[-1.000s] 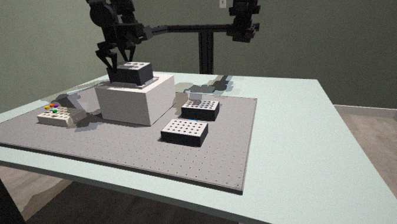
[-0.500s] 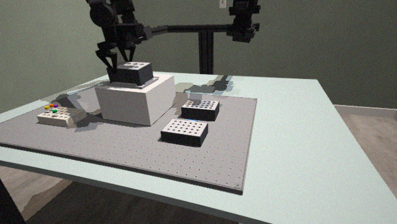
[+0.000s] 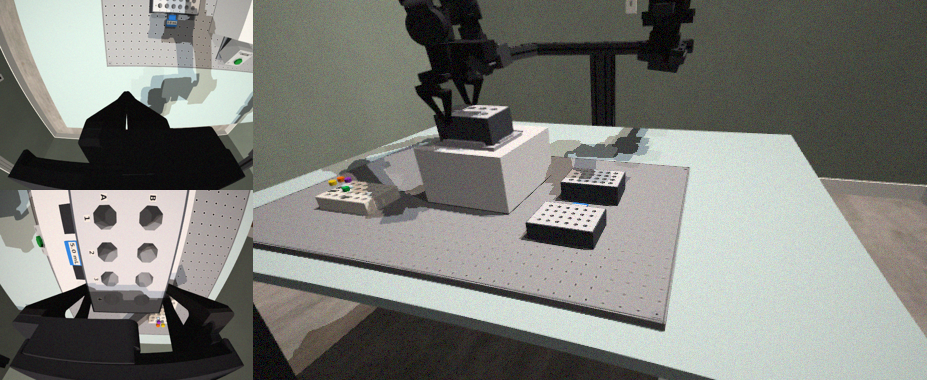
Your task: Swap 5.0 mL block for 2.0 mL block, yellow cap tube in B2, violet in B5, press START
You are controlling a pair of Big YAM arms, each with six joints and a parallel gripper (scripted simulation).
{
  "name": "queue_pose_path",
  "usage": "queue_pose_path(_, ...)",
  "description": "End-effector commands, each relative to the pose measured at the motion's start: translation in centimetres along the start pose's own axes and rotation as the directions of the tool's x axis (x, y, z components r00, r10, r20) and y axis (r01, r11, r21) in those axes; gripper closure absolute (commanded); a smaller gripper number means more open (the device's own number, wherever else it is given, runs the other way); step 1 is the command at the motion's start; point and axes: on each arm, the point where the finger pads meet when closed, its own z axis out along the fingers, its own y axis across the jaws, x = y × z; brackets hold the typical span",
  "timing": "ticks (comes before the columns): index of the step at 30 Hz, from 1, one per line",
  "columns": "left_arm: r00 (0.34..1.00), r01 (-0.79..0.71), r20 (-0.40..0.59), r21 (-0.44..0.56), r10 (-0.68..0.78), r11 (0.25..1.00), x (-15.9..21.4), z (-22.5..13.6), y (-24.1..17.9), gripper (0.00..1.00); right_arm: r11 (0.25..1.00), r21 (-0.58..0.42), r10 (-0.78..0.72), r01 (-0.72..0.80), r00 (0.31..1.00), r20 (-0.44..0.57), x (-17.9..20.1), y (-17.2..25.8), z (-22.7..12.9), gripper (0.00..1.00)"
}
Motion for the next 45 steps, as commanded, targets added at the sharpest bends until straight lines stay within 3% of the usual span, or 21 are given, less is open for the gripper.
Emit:
queue_pose_path(1,1.0,0.015,0.014,-0.001,-0.015,1.0,-0.3,-0.4,0.0,1.0,0.999,0.003,-0.055,0.055,0.998,0.015,-1.2,0.7,-2.6,1.0)
queue_pose_path(31,0.998,0.022,0.062,-0.004,-0.021,1.0,-2.6,-1.8,0.4,1.0,0.999,0.01,-0.053,0.052,0.998,0.029,-1.8,-0.2,-3.6,1.0)
queue_pose_path(45,0.998,0.022,0.061,-0.004,-0.022,1.0,-2.5,-1.8,0.4,1.0,0.999,-0.031,-0.022,0.023,1.0,0.011,-0.4,-1.1,-1.3,1.0)
